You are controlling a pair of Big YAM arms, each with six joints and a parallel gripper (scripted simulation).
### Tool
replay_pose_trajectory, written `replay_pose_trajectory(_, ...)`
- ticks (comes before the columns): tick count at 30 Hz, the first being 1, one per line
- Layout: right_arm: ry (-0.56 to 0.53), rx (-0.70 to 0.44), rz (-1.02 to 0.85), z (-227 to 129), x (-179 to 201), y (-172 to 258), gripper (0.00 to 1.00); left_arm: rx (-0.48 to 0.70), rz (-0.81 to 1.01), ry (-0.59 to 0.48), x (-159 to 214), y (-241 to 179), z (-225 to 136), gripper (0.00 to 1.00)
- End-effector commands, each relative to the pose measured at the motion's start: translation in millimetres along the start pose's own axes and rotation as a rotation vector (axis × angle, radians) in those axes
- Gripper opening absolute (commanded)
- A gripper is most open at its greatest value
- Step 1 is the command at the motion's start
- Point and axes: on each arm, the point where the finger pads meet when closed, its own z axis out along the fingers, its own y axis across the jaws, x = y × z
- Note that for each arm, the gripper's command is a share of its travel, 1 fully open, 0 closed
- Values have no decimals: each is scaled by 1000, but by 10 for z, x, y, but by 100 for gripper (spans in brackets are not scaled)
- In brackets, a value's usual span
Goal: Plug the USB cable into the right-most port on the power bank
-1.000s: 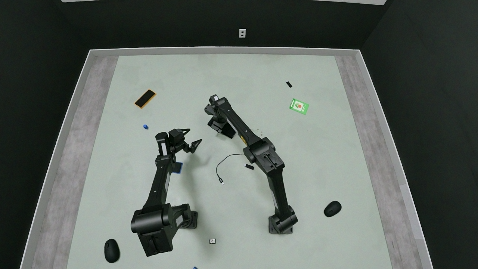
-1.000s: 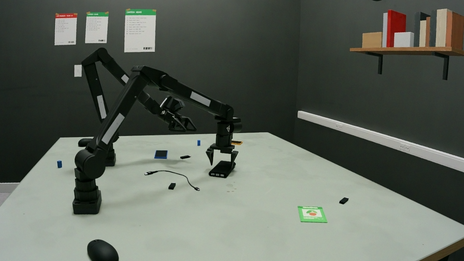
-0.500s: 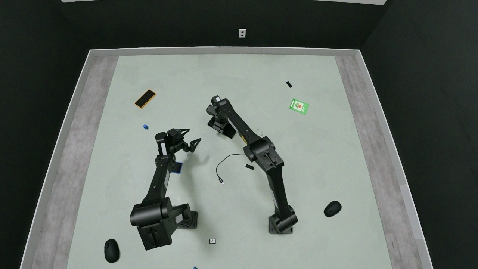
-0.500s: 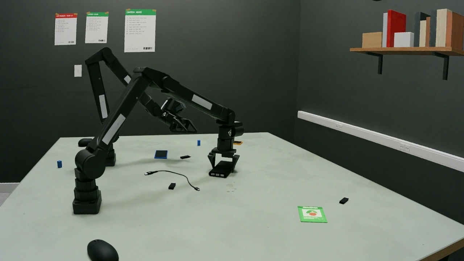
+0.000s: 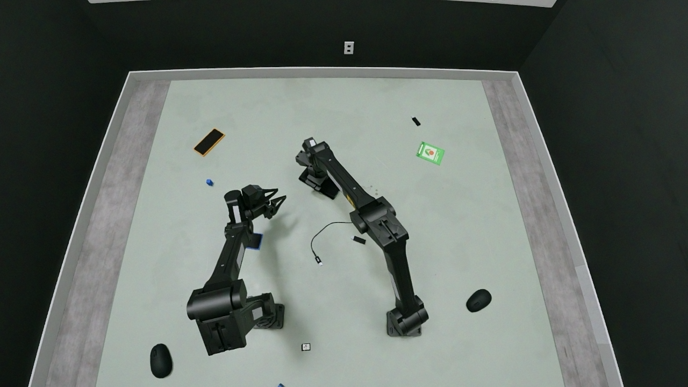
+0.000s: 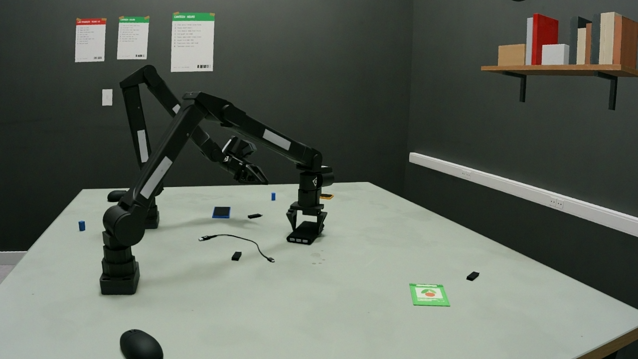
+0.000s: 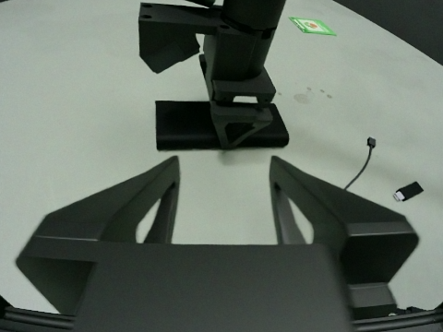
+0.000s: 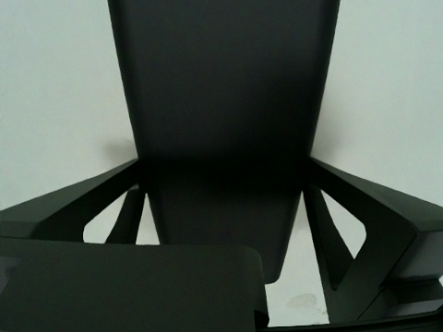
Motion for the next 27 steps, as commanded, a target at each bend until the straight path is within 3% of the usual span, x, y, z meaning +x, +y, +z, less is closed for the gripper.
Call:
replay_pose_trajectory(1,-29,8,137,-293,103,-124,79,47,116,30,-81,-43,174,39)
replay_pose_trajectory(4,-33,9,188,-318,125,-139,79,70,140,52,-33,-116,217,39)
replay_pose_trajectory(13,-47,12,743,-516,471,-257,79,362,348,304,501,-1069,472,39)
replay_pose_trajectory(19,-49,4,1062,-597,678,-287,79,545,497,456,836,-1563,404,39)
replay_pose_trajectory(21,-49,4,1062,-597,678,-287,79,545,497,456,836,-1563,404,39)
replay_pose_trajectory(27,-47,0,1389,-668,918,-306,79,766,745,616,1158,-1985,213,39)
